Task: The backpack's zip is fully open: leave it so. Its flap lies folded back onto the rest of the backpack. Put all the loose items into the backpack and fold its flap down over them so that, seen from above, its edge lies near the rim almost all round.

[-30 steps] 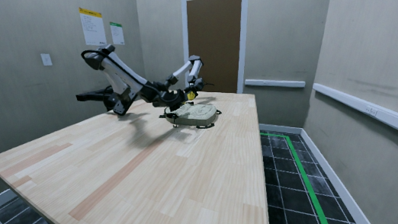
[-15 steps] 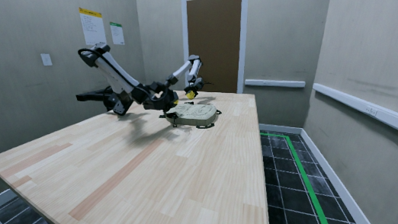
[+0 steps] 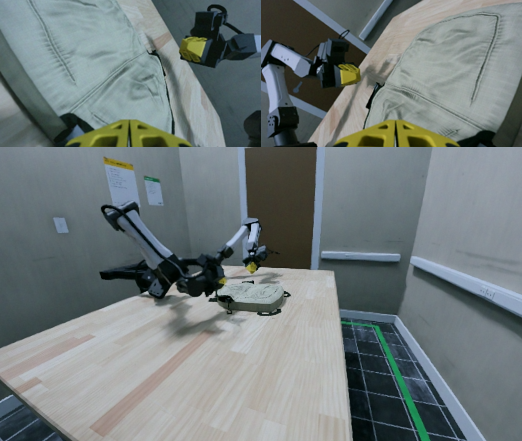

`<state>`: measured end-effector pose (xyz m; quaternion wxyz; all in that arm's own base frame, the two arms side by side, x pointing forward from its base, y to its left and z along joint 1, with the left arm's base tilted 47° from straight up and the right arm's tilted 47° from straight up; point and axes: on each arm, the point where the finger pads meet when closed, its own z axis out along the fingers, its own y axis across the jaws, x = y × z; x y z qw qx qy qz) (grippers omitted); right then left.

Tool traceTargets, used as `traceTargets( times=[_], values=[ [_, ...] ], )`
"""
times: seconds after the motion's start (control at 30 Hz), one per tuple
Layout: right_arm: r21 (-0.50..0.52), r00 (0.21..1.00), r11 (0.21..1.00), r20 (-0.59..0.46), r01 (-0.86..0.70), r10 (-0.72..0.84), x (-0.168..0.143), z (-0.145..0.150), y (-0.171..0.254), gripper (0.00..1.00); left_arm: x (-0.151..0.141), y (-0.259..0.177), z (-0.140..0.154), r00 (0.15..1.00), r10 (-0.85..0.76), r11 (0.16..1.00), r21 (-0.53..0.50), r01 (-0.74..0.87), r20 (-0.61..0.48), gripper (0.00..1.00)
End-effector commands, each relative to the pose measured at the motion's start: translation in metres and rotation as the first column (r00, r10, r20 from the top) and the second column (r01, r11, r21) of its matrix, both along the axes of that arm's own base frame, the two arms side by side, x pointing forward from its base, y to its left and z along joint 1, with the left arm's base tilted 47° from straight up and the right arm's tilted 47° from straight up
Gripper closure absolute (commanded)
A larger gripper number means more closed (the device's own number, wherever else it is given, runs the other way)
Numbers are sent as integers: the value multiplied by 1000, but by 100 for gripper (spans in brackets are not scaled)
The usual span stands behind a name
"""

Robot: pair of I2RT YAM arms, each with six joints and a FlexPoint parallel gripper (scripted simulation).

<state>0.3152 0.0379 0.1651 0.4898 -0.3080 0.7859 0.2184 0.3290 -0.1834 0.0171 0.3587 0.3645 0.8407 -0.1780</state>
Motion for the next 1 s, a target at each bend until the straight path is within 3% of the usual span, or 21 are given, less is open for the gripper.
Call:
traceTargets(
  times=[0.0,0.33,0.37,0.77,0.83,0.97],
  values=[
    [-10,999,999,11,-34,34,-13,14,-4,100,-7,7,13,1000,-15,1000,2,15,1,100],
    [-6,999,999,-15,-36,36,-21,8,-9,100,-18,10,17,1000,-26,1000,7,26,-2,100],
    [-46,1000,999,21,4,-3,-22,22,-18,10,-16,21,22,1000,10,1000,24,-11,10,10],
    [-231,926,906,216,355,-308,-34,105,-75,10,-19,84,108,967,173,975,106,-194,187,10],
    [-231,926,906,216,355,-308,-34,105,-75,10,-19,84,108,967,173,975,106,-194,187,10],
    [-275,872,840,299,468,-388,-39,134,-94,10,-22,106,134,945,221,958,128,-256,241,10]
  ],
)
